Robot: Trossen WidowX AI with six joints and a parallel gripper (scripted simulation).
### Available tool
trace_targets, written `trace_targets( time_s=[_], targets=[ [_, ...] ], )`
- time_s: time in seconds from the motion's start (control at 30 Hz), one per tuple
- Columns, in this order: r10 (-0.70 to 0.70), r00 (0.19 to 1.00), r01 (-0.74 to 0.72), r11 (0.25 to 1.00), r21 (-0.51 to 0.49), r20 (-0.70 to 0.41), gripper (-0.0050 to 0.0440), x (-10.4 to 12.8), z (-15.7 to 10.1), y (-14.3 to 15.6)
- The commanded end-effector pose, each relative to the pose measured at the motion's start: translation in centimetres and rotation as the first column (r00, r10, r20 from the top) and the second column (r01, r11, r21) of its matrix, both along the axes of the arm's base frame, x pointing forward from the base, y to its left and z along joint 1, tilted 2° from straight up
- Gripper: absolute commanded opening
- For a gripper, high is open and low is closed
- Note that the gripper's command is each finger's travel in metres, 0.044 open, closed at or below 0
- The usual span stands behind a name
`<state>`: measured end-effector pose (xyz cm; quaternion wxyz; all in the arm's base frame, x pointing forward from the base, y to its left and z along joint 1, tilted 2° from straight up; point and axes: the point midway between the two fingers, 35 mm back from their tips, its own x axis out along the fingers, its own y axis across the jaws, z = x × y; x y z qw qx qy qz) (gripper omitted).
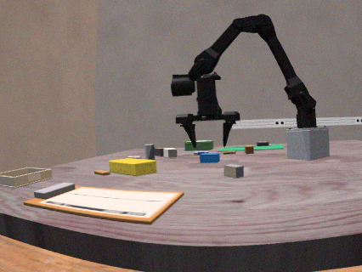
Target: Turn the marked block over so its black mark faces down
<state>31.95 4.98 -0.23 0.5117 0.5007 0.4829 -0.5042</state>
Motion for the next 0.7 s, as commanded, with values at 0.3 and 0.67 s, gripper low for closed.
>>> trace_targets(
  time_s=[0.3, 0.67],
  targets=[
    [0.002, 1.0, -0.002, 1.0, 0.007, 0.006, 0.044, 0.1, -1.1, 0.0],
    [0.001, 1.0, -0.001, 1.0, 0.007, 0.006, 0.044, 0.2, -2.8, 0.0]
  ],
)
